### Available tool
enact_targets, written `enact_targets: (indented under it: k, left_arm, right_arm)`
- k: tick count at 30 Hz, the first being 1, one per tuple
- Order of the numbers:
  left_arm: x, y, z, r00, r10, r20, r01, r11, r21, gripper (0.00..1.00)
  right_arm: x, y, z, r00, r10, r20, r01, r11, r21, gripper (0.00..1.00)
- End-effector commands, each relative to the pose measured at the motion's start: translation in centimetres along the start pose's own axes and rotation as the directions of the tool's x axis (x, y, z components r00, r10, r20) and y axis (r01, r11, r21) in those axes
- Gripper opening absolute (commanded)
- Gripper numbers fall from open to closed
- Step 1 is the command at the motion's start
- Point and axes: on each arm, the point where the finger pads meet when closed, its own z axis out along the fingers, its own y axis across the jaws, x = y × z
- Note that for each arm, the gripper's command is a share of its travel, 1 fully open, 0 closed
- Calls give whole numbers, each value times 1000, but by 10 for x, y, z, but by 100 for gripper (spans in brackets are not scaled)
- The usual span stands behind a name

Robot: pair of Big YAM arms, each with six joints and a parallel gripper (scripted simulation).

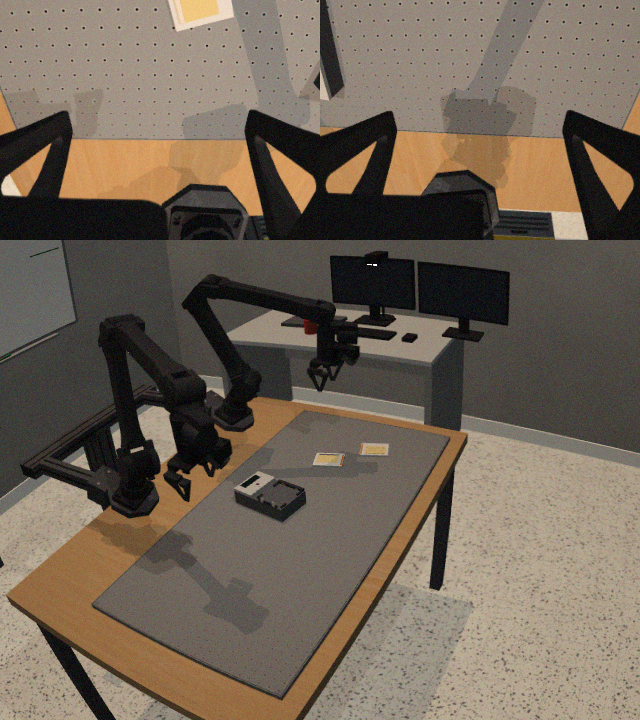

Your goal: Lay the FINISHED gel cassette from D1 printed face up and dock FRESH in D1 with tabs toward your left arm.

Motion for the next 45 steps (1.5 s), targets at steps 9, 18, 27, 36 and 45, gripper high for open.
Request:
enact_targets:
  k: [9, 18, 27, 36, 45]
  left_arm:
    - [-18, -1, -33, 998, 19, 65, -18, 1000, -22, 98]
    - [-18, -1, -33, 998, 19, 65, -18, 1000, -22, 98]
    - [-18, -1, -33, 998, 19, 65, -18, 1000, -22, 98]
    - [-18, -1, -33, 998, 19, 65, -18, 1000, -22, 98]
    - [-18, -1, -33, 998, 19, 65, -18, 1000, -22, 100]
  right_arm:
    - [-19, -4, -25, 999, 10, 45, -11, 1000, 18, 100]
    - [-19, -4, -25, 999, 10, 45, -11, 1000, 18, 100]
    - [-19, -4, -25, 999, 10, 45, -11, 1000, 18, 100]
    - [-19, -4, -25, 999, 10, 45, -11, 1000, 18, 100]
    - [-19, -4, -25, 999, 10, 45, -11, 1000, 18, 100]
